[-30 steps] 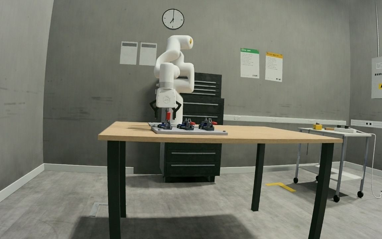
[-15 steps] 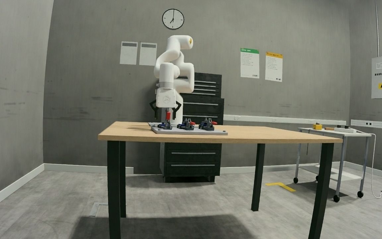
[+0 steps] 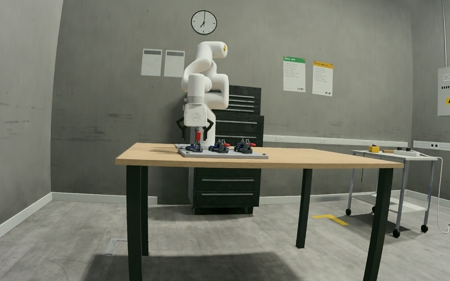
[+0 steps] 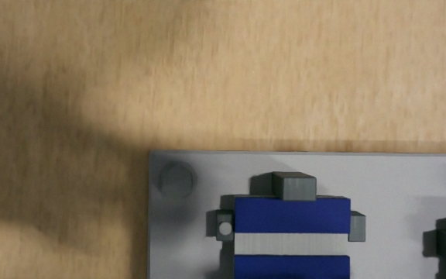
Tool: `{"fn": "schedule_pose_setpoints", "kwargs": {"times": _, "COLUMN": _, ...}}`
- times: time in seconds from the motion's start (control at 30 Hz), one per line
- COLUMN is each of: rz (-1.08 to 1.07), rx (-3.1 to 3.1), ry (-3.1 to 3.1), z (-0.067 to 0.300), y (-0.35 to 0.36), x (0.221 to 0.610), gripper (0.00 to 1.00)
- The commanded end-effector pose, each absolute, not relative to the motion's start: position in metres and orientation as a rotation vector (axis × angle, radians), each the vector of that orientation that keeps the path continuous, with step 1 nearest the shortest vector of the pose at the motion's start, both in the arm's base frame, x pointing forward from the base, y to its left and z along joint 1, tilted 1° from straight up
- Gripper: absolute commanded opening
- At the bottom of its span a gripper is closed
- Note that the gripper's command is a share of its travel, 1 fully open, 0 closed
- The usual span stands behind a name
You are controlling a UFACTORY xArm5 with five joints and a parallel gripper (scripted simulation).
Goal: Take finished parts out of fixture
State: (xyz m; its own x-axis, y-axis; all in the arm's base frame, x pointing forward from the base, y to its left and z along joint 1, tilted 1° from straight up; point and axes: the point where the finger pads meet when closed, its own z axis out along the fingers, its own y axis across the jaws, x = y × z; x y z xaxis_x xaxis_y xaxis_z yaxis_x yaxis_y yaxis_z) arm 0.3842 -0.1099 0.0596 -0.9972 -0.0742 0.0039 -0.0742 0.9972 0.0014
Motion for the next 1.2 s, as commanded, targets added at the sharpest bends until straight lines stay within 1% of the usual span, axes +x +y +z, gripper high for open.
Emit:
{"fn": "schedule_pose_setpoints", "kwargs": {"times": 0.0, "rz": 0.000, "rx": 0.117, "ry": -3.139, "z": 0.061, "y": -0.110, "x": 0.386, "gripper": 1.00}}
{"fn": "schedule_pose_setpoints", "kwargs": {"times": 0.43, "rz": 0.000, "rx": 0.117, "ry": -3.139, "z": 0.058, "y": -0.110, "x": 0.386, "gripper": 1.00}}
{"fn": "schedule_pose_setpoints", "kwargs": {"times": 1.17, "rz": 0.000, "rx": 0.117, "ry": -3.139, "z": 0.039, "y": -0.111, "x": 0.386, "gripper": 1.00}}
